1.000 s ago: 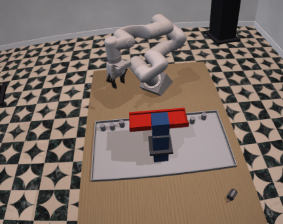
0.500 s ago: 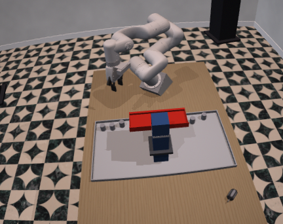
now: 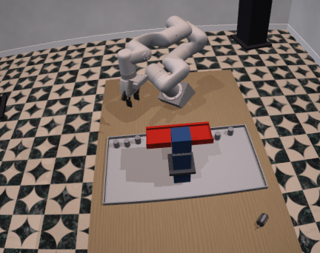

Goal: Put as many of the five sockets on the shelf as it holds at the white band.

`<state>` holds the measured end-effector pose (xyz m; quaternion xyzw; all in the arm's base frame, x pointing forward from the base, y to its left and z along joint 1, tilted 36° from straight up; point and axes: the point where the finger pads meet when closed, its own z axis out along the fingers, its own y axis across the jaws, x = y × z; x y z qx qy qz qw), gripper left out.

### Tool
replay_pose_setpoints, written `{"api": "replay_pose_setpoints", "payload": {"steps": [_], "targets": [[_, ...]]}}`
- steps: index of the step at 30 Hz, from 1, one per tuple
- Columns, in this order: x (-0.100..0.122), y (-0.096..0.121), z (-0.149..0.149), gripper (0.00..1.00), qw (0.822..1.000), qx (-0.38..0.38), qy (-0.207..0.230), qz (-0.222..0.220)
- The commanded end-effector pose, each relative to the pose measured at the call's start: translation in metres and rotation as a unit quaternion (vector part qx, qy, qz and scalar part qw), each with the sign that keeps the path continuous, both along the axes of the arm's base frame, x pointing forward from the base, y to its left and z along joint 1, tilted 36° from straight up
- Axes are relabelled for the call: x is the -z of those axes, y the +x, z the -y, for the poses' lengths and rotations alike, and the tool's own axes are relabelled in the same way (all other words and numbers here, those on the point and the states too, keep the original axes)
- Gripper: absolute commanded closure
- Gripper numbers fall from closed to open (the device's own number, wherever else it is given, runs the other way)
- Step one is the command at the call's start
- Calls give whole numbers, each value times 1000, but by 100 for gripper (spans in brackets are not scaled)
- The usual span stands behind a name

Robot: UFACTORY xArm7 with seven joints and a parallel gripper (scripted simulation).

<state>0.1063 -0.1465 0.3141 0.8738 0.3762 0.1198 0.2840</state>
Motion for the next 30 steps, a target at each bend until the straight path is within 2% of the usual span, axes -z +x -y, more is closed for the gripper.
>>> {"api": "replay_pose_setpoints", "payload": {"steps": [1, 5, 7, 12, 16, 21, 30], "targets": [[17, 28, 14, 39, 1000, 0, -1, 0], [37, 56, 29, 39, 1000, 0, -1, 0], [37, 56, 29, 39, 1000, 0, -1, 0], [57, 85, 44, 39, 1000, 0, -1, 0], [68, 101, 52, 39, 1000, 0, -1, 0], [74, 109, 56, 39, 1000, 0, -1, 0], [74, 109, 56, 39, 1000, 0, -1, 0]]}}
